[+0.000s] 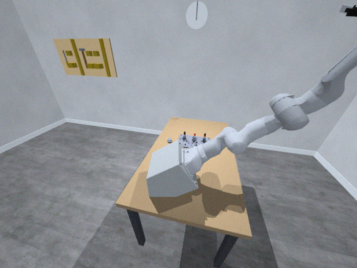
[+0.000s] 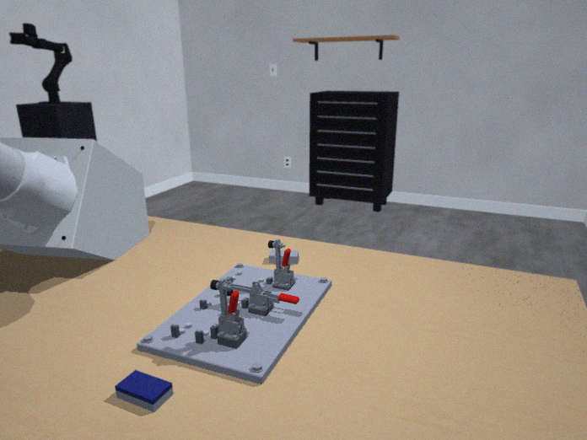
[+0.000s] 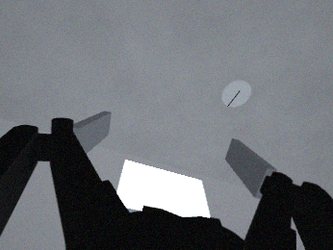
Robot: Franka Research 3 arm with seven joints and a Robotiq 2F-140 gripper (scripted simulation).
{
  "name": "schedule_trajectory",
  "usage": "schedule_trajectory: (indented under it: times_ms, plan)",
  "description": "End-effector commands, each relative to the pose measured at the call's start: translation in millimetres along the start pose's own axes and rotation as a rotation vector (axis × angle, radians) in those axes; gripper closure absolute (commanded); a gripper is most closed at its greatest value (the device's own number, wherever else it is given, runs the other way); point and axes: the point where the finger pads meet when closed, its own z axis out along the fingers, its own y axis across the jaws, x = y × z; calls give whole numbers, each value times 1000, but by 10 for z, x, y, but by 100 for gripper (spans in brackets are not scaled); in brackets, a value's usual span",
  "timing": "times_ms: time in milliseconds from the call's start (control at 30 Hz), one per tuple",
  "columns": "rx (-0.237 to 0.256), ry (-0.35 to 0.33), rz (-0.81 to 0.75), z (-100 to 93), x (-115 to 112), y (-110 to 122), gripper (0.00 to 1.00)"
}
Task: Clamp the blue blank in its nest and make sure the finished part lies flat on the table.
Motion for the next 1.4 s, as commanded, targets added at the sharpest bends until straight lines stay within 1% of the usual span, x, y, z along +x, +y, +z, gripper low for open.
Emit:
schedule_trajectory:
  times_ms: [0, 600, 733, 833, 933, 967, 1000, 1100, 1133, 1167, 1200, 1300, 1333, 1367]
  plan:
    - [0, 0, 0, 0, -1, 1, 0]
    - [0, 0, -1, 3, -2, 3, 0]
    - [-7, 8, -29, 52, -23, 67, 0]
    - [-23, 24, -90, 168, -62, 212, 0]
    - [-56, 54, -196, 388, -103, 477, 0]
    - [-56, 54, -196, 388, -103, 477, 0]
    - [-72, 68, -241, 489, -110, 596, 0]
    - [-72, 68, -241, 489, -110, 596, 0]
    - [-92, 83, -292, 606, -108, 732, 0]
    - [-92, 83, -292, 606, -108, 732, 0]
    - [-116, 100, -347, 740, -95, 885, 0]
    - [-116, 100, -347, 740, -95, 885, 0]
    - [-145, 119, -406, 890, -66, 1056, 0]
    - [-145, 119, -406, 890, -66, 1056, 0]
